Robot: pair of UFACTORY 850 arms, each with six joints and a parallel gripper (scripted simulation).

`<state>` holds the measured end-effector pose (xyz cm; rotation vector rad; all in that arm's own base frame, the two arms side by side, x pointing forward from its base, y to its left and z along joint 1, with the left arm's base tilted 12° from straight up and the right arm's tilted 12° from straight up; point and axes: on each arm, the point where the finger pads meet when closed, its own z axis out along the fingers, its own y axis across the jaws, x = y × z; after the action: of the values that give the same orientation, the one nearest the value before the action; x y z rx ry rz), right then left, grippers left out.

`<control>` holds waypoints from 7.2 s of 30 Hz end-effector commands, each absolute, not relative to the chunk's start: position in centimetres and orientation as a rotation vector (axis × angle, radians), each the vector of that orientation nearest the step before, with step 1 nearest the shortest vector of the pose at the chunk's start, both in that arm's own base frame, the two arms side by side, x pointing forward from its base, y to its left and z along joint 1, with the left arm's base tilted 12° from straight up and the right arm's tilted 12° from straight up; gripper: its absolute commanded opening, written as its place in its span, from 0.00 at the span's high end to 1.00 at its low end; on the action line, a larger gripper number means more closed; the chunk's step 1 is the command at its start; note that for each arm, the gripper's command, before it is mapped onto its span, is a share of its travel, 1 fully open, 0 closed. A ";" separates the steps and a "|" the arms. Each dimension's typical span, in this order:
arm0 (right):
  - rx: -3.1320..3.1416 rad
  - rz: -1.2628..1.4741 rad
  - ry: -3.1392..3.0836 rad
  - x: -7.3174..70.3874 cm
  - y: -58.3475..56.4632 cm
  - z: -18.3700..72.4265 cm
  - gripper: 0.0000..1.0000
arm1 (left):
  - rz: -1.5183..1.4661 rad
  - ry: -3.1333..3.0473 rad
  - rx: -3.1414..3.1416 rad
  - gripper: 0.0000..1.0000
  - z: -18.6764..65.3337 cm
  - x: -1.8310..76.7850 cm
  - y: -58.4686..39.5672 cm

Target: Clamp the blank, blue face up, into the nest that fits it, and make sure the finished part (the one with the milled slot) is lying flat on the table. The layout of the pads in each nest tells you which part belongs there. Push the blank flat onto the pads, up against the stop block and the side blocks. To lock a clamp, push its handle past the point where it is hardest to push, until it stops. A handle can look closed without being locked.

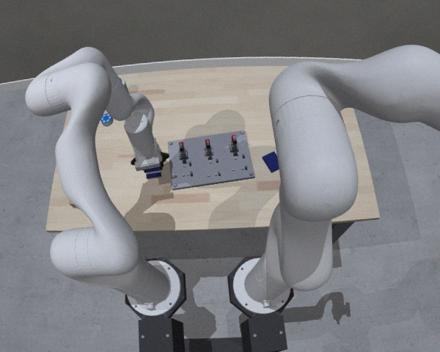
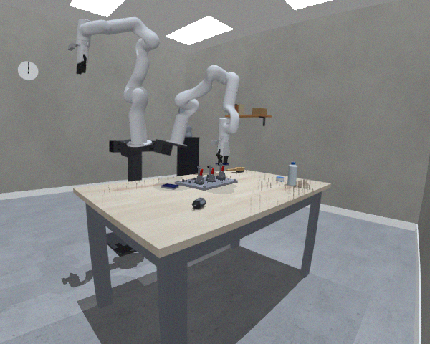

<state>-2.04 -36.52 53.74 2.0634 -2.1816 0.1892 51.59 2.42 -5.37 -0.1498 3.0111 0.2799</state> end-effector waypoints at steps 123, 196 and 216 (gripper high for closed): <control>2.062 0.191 -2.181 -2.0 -36.5 53.8 0.00 | 0.279 3.009 -0.149 1.00 -13.7 52.6 4.1; 2.062 0.191 -2.181 -2.0 -36.5 53.8 0.00 | 0.279 3.009 -0.150 0.05 -14.1 52.6 4.1; 2.062 0.191 -2.181 -2.0 -36.5 53.8 0.00 | 0.279 3.009 -0.150 0.05 -8.9 52.1 3.1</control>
<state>-2.04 -36.52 53.74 2.0634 -2.1816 0.1892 52.14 3.39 -10.38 -0.1491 3.0070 0.2763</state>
